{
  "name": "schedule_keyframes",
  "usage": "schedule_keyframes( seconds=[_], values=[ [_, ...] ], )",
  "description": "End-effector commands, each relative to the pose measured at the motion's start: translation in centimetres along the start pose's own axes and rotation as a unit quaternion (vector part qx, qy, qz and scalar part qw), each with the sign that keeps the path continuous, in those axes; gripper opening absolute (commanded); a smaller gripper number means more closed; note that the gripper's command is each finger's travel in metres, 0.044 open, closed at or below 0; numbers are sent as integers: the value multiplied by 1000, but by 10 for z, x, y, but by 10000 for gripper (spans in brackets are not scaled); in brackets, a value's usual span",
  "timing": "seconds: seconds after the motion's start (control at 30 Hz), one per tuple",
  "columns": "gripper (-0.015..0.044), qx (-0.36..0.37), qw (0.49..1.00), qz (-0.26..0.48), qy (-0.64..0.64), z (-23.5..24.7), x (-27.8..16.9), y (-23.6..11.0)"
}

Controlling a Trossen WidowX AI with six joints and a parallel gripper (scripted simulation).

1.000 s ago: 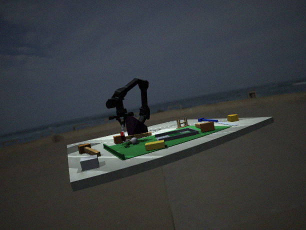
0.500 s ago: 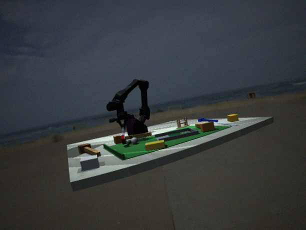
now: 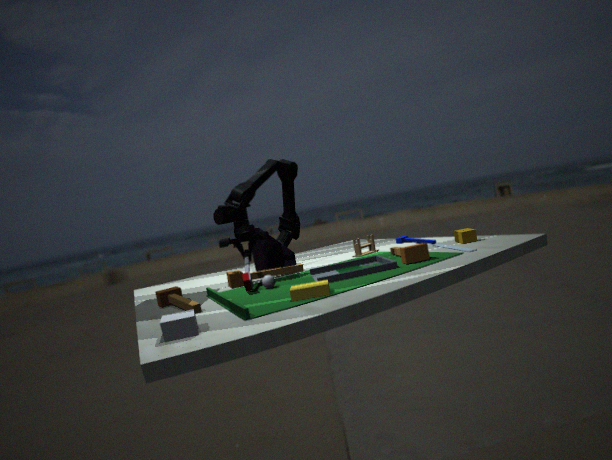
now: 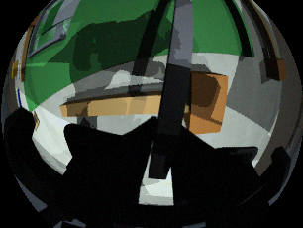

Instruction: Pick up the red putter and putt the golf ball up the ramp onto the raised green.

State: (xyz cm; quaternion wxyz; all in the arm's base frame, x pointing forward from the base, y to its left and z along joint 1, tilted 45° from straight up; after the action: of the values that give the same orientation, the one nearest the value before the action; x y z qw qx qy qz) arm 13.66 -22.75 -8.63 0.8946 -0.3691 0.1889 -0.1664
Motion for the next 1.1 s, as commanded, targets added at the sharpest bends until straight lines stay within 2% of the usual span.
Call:
schedule_keyframes(
  seconds=[0.0,0.27,0.6,0.9,1.07],
  values=[
    [0,-1,1000,-1,0,-3,0,-1],
    [0,2,1000,-4,2,-29,1,3],
    [0,4,1000,-2,5,-24,0,3],
    [0,7,1000,-3,2,100,1,1],
    [0,8,1000,-2,2,109,-1,2]
  ],
)
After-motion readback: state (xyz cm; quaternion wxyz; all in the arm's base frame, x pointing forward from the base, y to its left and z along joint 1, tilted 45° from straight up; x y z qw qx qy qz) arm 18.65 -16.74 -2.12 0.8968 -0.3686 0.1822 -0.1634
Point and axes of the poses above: the point midway between the two fingers, 35 mm back from their tips, its own y axis out along the fingers, its own z axis across the jaws, x = y × z, the point moved 5 cm from there along -y, back along the fingers, and after that the axes turned 1 degree about y, right-handed, at the moved point
